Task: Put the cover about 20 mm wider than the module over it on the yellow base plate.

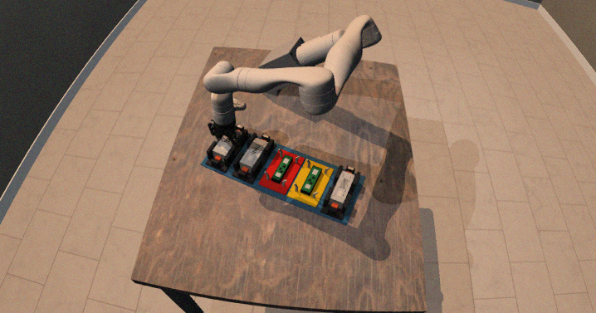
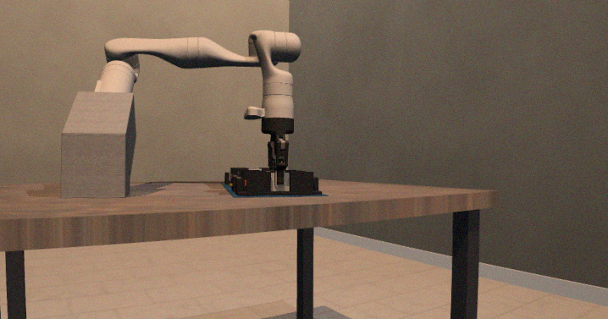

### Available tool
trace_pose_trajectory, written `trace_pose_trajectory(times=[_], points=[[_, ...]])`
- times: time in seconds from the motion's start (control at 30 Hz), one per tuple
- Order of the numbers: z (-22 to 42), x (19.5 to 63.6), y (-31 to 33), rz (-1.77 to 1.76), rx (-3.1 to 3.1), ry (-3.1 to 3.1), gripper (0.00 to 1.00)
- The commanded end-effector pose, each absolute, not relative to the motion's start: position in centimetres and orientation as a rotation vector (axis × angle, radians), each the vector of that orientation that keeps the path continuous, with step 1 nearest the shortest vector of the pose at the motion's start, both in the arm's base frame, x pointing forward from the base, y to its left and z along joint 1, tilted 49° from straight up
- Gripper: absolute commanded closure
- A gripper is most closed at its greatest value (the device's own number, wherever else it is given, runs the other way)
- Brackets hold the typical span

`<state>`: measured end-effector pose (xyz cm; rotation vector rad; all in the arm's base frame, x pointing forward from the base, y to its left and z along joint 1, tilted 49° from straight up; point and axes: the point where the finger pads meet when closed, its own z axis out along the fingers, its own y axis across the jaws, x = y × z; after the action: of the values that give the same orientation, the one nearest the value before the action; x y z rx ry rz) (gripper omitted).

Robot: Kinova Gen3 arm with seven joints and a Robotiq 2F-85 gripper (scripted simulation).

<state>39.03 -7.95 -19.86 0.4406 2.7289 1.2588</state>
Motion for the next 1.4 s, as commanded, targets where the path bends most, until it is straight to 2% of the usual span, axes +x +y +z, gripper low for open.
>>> trace_pose_trajectory(times=[0.0,0.87,1.37], points=[[-19.8,39.1,-8.0,1.257,0.441,2.728,1.00],[-19.8,39.1,-8.0,1.257,0.441,2.728,1.00],[-17.9,38.4,-10.2,1.257,0.441,2.728,1.00]])
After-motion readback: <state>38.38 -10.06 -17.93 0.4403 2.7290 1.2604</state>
